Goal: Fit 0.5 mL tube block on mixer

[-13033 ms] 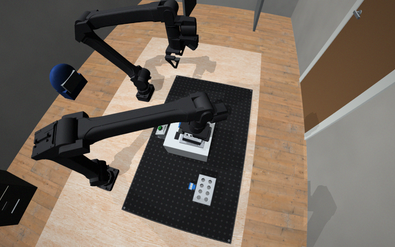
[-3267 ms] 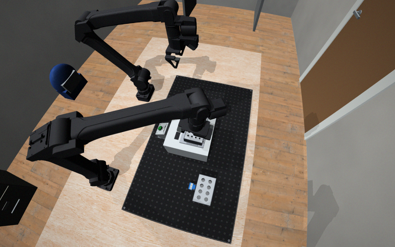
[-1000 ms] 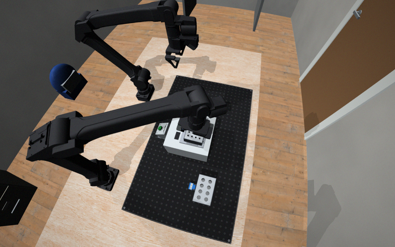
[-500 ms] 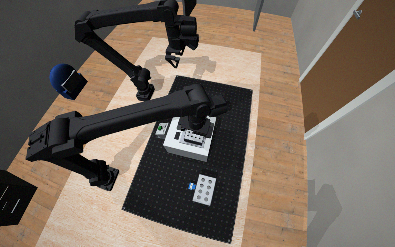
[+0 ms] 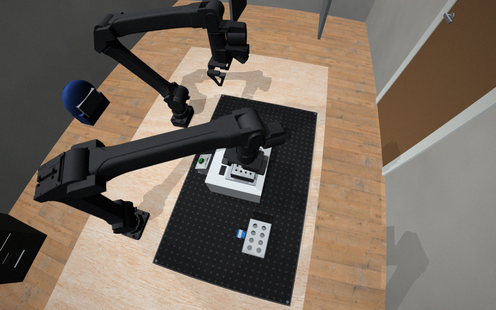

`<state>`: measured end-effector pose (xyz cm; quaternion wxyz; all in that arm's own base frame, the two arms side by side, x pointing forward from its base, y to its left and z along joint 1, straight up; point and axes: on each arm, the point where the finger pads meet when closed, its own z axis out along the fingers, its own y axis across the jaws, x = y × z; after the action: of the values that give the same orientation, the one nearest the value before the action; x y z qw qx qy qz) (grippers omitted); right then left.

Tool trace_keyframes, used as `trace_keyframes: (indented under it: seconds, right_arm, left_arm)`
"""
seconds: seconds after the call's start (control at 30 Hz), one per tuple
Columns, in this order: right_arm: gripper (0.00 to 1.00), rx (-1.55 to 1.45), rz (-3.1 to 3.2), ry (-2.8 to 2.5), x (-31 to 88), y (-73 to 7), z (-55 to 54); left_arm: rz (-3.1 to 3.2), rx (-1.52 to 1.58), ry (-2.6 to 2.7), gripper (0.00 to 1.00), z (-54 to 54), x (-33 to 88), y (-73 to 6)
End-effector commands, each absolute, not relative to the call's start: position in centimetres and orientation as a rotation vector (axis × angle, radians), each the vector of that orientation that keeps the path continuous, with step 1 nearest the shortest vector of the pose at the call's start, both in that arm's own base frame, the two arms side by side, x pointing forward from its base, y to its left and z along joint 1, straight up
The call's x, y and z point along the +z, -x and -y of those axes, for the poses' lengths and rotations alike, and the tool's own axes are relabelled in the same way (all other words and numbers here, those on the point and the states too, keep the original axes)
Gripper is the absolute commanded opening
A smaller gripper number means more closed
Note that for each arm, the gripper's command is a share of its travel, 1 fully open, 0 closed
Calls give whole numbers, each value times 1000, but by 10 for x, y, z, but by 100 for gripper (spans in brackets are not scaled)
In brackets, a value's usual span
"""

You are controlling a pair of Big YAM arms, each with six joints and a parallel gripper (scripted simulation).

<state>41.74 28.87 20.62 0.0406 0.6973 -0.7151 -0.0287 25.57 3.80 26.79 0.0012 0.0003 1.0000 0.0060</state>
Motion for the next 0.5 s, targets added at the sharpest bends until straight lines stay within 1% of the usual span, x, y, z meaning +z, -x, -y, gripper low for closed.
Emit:
trace_keyframes:
  seconds: [0.0,0.47]
  right_arm:
    - [100,-66,2231,-2194,250,-428,-294]
    - [100,-75,2209,-2165,251,-431,-293]
  left_arm:
    - [-3108,28,29,100,-42,285,-263]
    - [-3093,31,29,100,-42,290,-266]
